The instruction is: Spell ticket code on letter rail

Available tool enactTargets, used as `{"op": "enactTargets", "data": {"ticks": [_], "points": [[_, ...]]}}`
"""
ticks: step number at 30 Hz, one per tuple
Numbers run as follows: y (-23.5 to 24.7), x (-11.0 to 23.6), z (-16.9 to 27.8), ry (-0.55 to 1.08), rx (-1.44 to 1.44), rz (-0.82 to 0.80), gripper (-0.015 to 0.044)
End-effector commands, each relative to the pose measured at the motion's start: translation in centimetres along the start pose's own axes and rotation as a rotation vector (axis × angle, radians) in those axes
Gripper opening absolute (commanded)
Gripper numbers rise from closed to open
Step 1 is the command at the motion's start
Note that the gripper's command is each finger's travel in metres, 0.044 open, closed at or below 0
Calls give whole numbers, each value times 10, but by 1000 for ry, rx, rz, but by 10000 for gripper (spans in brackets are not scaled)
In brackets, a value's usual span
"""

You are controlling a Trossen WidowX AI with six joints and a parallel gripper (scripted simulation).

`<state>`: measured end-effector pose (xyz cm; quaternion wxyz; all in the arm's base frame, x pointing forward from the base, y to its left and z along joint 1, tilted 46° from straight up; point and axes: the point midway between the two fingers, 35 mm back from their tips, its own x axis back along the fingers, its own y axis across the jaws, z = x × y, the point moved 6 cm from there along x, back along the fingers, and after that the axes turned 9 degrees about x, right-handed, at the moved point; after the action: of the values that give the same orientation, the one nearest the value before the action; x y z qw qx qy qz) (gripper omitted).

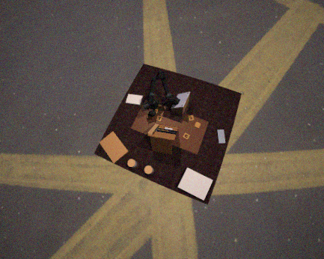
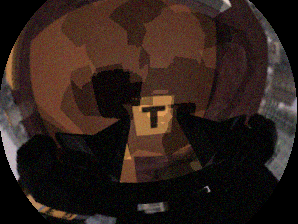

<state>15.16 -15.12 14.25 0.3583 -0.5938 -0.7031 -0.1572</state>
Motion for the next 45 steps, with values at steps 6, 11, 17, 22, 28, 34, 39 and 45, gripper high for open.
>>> {"op": "enactTargets", "data": {"ticks": [6, 11, 17, 22, 28, 34, 39, 45], "points": [[0, 0, 0, 2, 4, -3, 293], [0, 0, 0, 2, 4, -3, 260], [0, 1, 0, 2, 4, -3, 181], [0, 5, 1, 2, 4, -4, 50], [1, 9, 1, 3, 4, -4, 0], [1, 12, 2, 3, 4, -4, 0], [2, 16, 2, 3, 4, -4, 0], [2, 19, 3, 3, 4, -4, 0]]}}
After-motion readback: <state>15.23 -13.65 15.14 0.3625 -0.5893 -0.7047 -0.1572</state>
